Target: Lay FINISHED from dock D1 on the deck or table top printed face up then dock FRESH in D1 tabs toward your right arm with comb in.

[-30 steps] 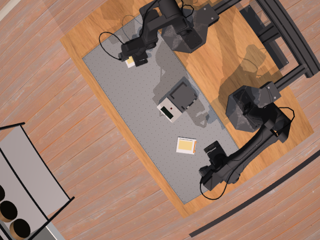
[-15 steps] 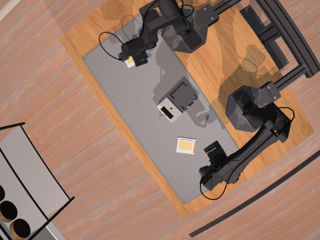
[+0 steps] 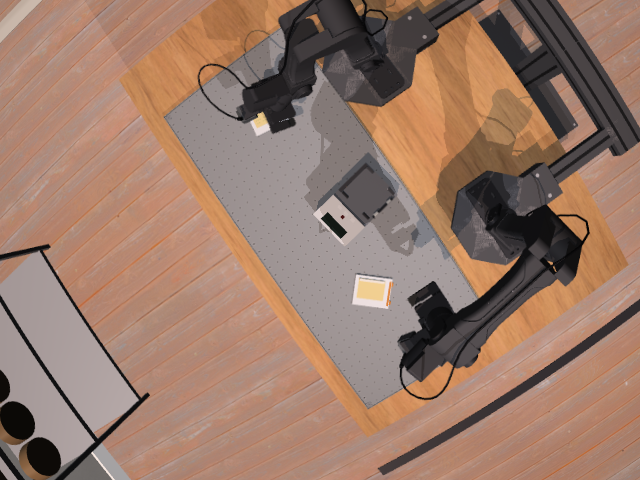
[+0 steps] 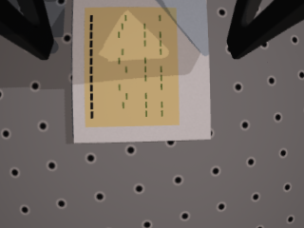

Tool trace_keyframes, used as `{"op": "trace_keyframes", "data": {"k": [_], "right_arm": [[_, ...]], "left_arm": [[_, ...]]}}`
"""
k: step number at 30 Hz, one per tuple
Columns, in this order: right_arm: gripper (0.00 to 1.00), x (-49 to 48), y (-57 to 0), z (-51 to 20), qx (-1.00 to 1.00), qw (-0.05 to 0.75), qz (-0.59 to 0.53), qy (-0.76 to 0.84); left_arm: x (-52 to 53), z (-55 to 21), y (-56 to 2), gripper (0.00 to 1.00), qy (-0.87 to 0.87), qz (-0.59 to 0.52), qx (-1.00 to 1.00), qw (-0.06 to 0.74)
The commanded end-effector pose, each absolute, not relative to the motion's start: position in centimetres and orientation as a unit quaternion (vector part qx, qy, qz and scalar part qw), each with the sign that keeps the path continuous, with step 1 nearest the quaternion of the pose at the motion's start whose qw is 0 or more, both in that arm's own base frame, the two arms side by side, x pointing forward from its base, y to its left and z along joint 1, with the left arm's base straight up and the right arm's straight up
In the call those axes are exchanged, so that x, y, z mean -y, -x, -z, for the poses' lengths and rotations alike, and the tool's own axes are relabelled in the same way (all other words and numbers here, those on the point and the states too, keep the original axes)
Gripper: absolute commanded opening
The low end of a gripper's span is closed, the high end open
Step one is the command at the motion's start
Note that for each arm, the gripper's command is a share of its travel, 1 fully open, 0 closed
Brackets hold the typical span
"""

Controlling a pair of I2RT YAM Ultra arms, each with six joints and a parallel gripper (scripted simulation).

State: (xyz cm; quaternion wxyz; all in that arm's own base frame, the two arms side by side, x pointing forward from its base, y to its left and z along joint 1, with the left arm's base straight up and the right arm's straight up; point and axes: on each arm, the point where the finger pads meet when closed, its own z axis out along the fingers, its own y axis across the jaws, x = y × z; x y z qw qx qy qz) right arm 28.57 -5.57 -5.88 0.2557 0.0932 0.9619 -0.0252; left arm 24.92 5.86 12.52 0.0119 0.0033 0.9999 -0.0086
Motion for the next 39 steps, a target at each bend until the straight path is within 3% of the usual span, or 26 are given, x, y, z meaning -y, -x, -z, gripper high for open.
{"op": "trace_keyframes", "data": {"k": [1, 39], "right_arm": [[0.98, 5.9, -30.1, 5.4, -0.958, 0.271, 0.027, -0.093], [0.98, 5.8, -29.6, 3.8, -0.958, 0.270, 0.027, -0.093]], "left_arm": [[-5.8, -13.2, -24.7, 1.00, -0.003, 0.009, -1.000, 0.024], [-5.8, -13.2, -24.7, 1.00, -0.003, 0.009, -1.000, 0.024]]}}
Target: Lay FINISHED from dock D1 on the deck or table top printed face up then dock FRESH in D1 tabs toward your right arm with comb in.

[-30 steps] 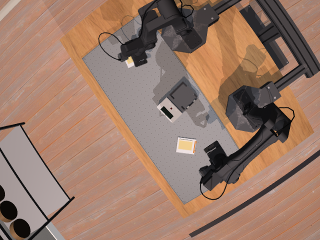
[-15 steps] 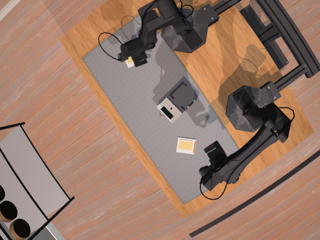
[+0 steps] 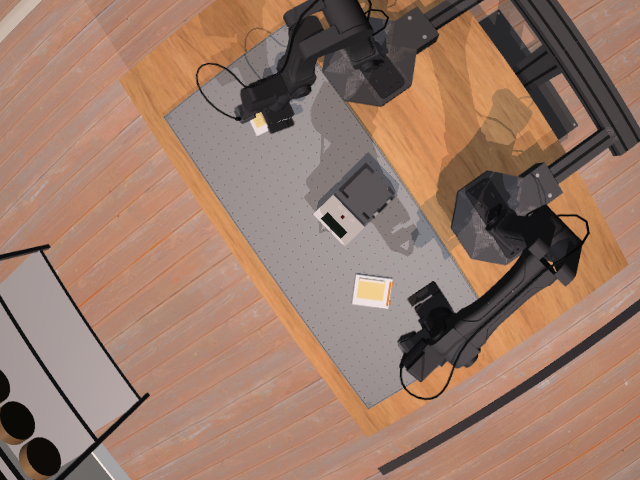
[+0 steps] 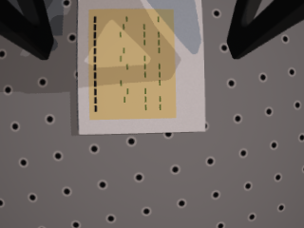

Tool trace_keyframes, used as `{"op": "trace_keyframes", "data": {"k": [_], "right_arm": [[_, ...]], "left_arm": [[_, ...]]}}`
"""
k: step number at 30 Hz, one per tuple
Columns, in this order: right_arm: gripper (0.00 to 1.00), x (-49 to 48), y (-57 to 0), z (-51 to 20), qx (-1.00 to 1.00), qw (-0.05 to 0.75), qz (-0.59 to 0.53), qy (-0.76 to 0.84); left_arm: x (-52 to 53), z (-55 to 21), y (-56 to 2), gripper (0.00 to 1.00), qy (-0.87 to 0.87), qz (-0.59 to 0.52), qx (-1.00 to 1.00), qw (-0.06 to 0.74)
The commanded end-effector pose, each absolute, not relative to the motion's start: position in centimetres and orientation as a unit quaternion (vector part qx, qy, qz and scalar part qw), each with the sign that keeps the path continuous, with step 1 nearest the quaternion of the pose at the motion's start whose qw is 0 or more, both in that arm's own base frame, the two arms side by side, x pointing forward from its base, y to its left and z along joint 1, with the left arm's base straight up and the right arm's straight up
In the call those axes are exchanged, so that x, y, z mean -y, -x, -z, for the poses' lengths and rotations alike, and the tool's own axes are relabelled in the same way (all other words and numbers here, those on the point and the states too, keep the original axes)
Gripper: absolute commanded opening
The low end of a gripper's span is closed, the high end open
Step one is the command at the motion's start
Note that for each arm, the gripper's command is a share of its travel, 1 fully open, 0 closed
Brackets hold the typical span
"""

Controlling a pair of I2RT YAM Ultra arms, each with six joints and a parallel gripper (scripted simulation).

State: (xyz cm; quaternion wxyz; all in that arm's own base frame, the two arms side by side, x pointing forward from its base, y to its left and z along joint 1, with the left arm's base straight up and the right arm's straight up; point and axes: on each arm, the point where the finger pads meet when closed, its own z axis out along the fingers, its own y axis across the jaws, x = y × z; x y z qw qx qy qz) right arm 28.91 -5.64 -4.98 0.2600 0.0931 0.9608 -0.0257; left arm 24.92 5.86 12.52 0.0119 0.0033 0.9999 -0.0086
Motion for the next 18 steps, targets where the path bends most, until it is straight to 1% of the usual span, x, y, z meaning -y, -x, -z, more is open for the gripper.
{"op": "trace_keyframes", "data": {"k": [1, 17, 18], "right_arm": [[0.98, 5.8, -29.4, 3.7, -0.958, 0.270, 0.027, -0.093], [0.98, 5.6, -28.5, 2.8, -0.958, 0.270, 0.027, -0.093], [0.98, 5.6, -28.3, 2.7, -0.961, 0.260, 0.026, -0.093]], "left_arm": [[-5.8, -13.2, -24.7, 1.00, -0.003, 0.009, -1.000, 0.024], [-5.8, -13.2, -24.7, 1.00, -0.003, 0.009, -1.000, 0.024], [-5.8, -13.2, -24.7, 1.00, -0.003, 0.009, -1.000, 0.024]]}}
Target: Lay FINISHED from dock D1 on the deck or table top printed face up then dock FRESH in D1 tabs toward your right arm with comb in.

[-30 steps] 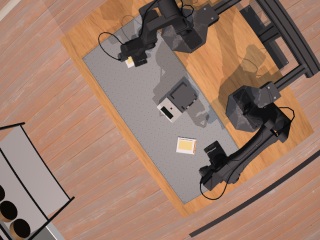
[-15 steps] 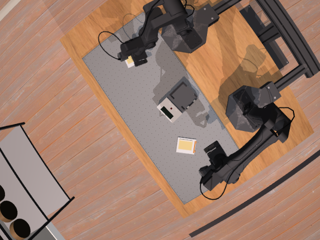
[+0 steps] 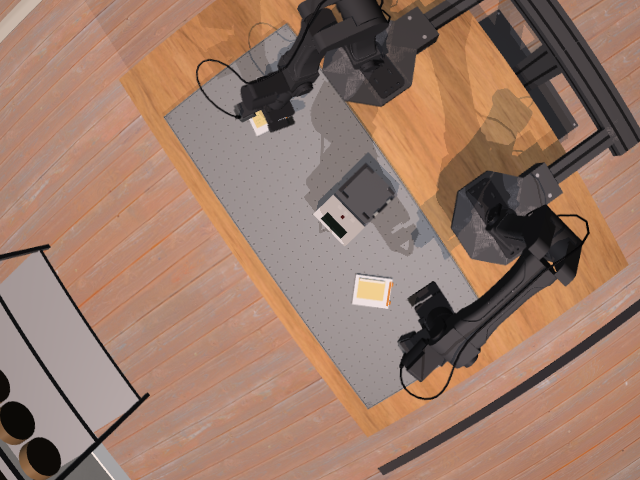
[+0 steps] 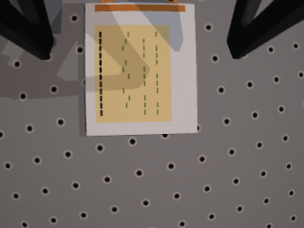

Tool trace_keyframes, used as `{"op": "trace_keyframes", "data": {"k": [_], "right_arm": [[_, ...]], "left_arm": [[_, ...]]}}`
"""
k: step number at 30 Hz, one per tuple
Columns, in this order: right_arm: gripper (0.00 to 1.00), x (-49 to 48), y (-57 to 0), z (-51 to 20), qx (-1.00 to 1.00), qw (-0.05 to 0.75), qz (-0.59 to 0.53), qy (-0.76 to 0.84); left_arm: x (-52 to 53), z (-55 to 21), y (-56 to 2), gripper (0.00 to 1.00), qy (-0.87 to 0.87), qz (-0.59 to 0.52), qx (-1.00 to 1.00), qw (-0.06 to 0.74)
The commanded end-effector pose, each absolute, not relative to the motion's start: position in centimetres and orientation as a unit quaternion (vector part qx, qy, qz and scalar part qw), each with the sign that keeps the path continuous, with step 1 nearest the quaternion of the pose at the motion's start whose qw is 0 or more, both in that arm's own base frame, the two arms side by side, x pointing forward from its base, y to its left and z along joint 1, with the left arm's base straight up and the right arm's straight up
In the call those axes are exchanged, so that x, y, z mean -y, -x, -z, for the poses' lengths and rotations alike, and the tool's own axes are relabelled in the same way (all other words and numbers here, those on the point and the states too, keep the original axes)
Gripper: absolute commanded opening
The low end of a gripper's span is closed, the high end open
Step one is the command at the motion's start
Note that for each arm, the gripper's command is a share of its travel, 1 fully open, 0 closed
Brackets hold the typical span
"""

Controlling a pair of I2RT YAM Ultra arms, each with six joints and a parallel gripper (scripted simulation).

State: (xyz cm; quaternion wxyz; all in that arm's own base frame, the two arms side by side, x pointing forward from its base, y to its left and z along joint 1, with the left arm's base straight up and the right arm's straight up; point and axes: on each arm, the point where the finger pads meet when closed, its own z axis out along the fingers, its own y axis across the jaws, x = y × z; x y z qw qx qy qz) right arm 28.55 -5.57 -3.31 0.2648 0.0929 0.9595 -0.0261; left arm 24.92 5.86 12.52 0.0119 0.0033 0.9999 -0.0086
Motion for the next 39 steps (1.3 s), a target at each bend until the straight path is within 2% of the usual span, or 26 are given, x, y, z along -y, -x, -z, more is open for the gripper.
{"op": "trace_keyframes", "data": {"k": [1, 35, 39], "right_arm": [[0.98, 5.5, -28.1, 2.6, -0.961, 0.260, 0.026, -0.093], [0.98, 5.1, -26.0, 1.2, -0.961, 0.258, 0.025, -0.093], [0.97, 5.3, -25.6, -0.7, -0.977, 0.197, 0.019, -0.073]], "left_arm": [[-5.8, -13.2, -24.7, 1.00, -0.003, 0.009, -1.000, 0.024], [-5.8, -13.2, -24.7, 1.00, -0.003, 0.009, -1.000, 0.024], [-5.8, -13.2, -24.7, 1.00, -0.003, 0.009, -1.000, 0.024]]}}
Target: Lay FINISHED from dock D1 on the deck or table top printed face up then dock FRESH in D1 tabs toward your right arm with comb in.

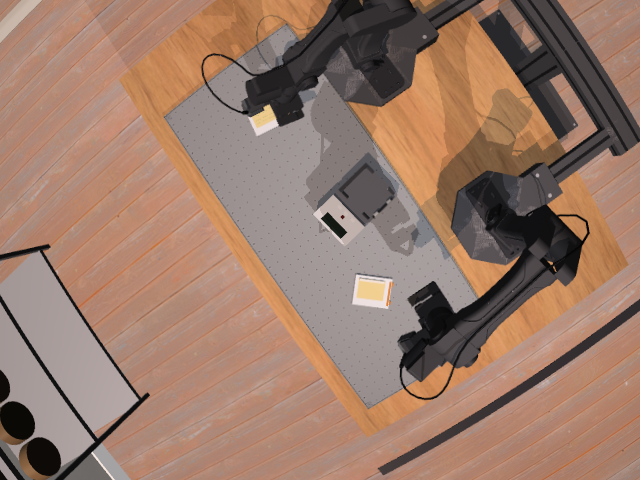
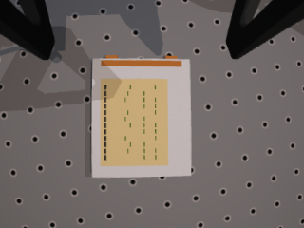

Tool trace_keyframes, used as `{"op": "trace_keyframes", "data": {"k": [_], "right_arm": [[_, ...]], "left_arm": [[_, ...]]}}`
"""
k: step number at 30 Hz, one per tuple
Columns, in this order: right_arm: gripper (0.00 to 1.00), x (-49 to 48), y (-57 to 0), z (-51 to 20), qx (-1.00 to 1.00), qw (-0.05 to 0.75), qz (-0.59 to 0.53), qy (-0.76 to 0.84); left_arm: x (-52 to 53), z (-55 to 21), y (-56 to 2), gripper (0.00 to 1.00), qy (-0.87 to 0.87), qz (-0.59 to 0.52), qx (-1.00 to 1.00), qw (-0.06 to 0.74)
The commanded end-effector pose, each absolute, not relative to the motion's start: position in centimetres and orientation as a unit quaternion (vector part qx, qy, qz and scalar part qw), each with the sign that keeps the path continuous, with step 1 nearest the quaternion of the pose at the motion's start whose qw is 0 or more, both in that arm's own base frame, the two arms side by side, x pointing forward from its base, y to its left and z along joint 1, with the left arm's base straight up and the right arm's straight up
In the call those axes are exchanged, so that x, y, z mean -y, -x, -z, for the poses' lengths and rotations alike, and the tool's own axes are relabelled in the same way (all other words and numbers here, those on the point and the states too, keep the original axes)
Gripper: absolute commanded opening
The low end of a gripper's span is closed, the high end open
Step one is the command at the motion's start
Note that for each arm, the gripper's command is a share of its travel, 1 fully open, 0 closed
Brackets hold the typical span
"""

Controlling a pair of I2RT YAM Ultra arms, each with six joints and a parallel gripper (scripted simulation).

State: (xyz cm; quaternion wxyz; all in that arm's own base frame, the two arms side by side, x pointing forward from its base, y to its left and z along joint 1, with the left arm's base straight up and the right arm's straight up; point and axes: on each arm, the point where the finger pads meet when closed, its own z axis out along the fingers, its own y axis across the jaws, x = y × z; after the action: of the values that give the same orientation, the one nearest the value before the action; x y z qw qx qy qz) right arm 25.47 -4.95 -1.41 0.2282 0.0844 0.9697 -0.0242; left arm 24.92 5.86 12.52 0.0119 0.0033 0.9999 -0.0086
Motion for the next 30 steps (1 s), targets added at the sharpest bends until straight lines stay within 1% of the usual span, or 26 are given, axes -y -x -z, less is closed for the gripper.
{"op": "trace_keyframes", "data": {"k": [1, 5, 7, 15, 22, 28, 29, 30], "right_arm": [[0.97, 5.3, -25.5, -1.2, -0.981, 0.182, 0.018, -0.067], [0.97, 5.5, -25.1, -3.2, -0.992, 0.120, 0.012, -0.047], [0.97, 5.5, -25.1, -3.2, -0.992, 0.120, 0.012, -0.047], [0.97, 5.9, -24.2, -7.0, -1.000, -0.001, 0.000, -0.006], [0.97, 6.2, -23.5, -10.5, -1.000, -0.001, 0.000, -0.006], [0.97, 6.2, -23.3, -11.3, -1.000, -0.001, 0.000, -0.006], [1.00, 6.2, -23.3, -11.3, -1.000, -0.001, 0.000, -0.006], [1.00, 6.2, -23.3, -11.3, -1.000, -0.001, 0.000, -0.006]], "left_arm": [[-5.8, -13.2, -24.7, 1.00, -0.003, 0.009, -1.000, 0.024], [-5.8, -13.2, -24.7, 1.00, -0.003, 0.009, -1.000, 0.024], [-5.8, -13.2, -24.7, 1.00, -0.003, 0.009, -1.000, 0.024], [-5.8, -13.2, -24.7, 1.00, -0.003, 0.009, -1.000, 0.024], [-5.8, -13.2, -24.7, 1.00, -0.003, 0.009, -1.000, 0.024], [-5.8, -13.2, -24.7, 1.00, -0.003, 0.009, -1.000, 0.024], [-5.8, -13.2, -24.7, 1.00, -0.003, 0.009, -1.000, 0.024], [-5.8, -13.2, -24.7, 1.00, -0.003, 0.009, -1.000, 0.024]]}}
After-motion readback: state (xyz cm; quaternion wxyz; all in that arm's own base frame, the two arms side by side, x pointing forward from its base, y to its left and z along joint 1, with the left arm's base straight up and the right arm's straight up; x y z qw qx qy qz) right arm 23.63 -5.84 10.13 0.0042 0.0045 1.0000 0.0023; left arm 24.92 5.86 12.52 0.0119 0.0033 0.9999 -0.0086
